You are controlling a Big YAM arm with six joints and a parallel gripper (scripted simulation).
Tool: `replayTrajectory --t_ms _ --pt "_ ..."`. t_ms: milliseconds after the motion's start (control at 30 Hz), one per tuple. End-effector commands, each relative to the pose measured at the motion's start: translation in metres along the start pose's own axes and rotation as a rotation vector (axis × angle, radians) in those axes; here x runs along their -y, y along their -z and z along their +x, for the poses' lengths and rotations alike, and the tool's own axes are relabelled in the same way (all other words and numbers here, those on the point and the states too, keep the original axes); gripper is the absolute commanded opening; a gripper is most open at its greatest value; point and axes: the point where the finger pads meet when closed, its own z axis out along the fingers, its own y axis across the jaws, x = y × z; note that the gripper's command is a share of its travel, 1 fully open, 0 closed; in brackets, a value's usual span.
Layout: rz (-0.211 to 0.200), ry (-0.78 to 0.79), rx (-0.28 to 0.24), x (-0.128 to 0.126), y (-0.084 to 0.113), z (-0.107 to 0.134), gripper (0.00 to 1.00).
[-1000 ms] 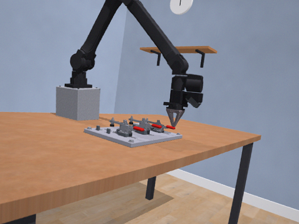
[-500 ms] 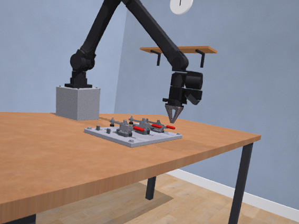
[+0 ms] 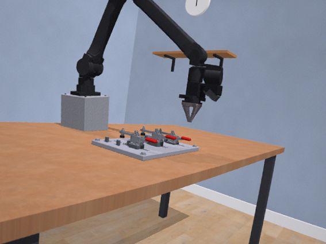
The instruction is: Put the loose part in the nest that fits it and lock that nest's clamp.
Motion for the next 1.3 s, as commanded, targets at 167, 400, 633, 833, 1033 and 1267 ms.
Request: replayTrajectory --t_ms 167,400,633,833,1033,1267 --pt "-0.007 0.001 0.023 -0.009 0.017 -0.018 0.0" --pt "-0.003 0.003 0.007 -0.006 0.014 -0.003 0.0" --pt "-0.003 0.003 0.007 -0.006 0.014 -0.003 0.0" --pt "-0.003 0.003 0.007 -0.006 0.014 -0.003 0.0" --pt "-0.003 0.003 0.007 -0.006 0.014 -0.003 0.0" --pt "-0.003 0.003 0.007 -0.006 0.014 -0.003 0.0"
